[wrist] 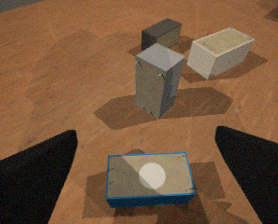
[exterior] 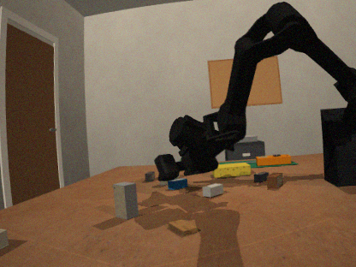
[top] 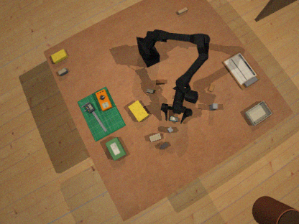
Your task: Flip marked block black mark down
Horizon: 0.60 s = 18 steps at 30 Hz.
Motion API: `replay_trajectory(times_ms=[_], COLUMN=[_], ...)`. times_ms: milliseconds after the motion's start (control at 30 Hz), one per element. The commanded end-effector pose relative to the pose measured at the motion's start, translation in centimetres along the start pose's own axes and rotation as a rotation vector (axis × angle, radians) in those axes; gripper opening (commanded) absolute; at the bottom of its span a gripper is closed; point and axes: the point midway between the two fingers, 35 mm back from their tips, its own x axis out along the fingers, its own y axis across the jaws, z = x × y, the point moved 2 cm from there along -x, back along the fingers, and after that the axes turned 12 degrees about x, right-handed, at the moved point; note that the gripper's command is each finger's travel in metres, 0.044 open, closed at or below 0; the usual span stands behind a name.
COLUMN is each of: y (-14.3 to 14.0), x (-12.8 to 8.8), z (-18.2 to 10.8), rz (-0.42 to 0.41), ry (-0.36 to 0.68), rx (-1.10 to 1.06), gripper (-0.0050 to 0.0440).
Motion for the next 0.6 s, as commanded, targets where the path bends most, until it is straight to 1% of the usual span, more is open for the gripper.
replay_trajectory(times_ms=[0,267,567], y=[2.0,2.5,2.7], x=[-0.3,0.2,0.3], z=[2.4,6.2,7.3], rz=[0.037,0.03,0.031], ry=[-0.012,-0.012,-0.013], rx=[0.001,-0.001,-0.002], gripper=[0.044,0.044,0.044])
